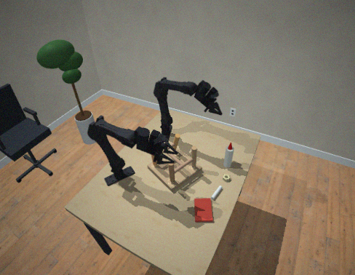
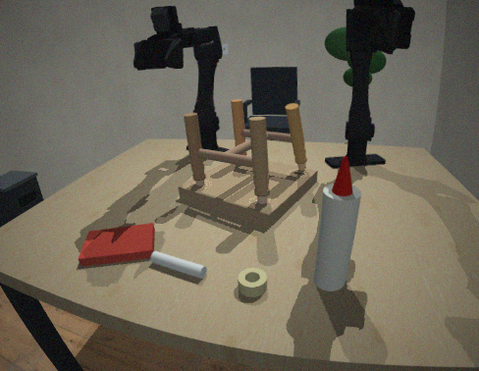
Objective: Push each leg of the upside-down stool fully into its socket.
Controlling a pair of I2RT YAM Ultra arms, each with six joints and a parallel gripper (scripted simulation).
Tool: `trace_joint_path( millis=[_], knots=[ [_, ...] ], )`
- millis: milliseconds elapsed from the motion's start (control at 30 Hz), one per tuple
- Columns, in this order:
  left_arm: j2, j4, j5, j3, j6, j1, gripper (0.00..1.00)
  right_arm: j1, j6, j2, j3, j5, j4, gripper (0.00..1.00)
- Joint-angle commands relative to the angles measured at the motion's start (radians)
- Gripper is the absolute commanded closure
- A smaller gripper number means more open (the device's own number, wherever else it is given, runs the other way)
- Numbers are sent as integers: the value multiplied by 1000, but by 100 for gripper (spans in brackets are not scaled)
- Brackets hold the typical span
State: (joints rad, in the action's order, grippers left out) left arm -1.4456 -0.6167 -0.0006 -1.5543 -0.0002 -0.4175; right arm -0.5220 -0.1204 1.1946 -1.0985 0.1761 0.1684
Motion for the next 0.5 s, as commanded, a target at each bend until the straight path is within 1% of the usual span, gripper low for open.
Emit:
trace_joint_path(
  millis=[0,133,200,233,467],
  knots=[
    [-50,-145,-1,-101,-4,-58,100,-73,-32,28,-39,52,55,31],
    [-122,-260,1,-195,-4,-134,100,-169,-54,57,-49,84,87,31],
    [-122,-260,1,-195,-4,-134,100,-169,-54,57,-49,84,87,31],
    [-150,-300,-4,-233,-7,-152,100,-195,-59,64,-57,85,95,31],
    [-268,-491,4,-388,-5,-285,100,-358,-97,110,-66,148,150,31]
  ],
)
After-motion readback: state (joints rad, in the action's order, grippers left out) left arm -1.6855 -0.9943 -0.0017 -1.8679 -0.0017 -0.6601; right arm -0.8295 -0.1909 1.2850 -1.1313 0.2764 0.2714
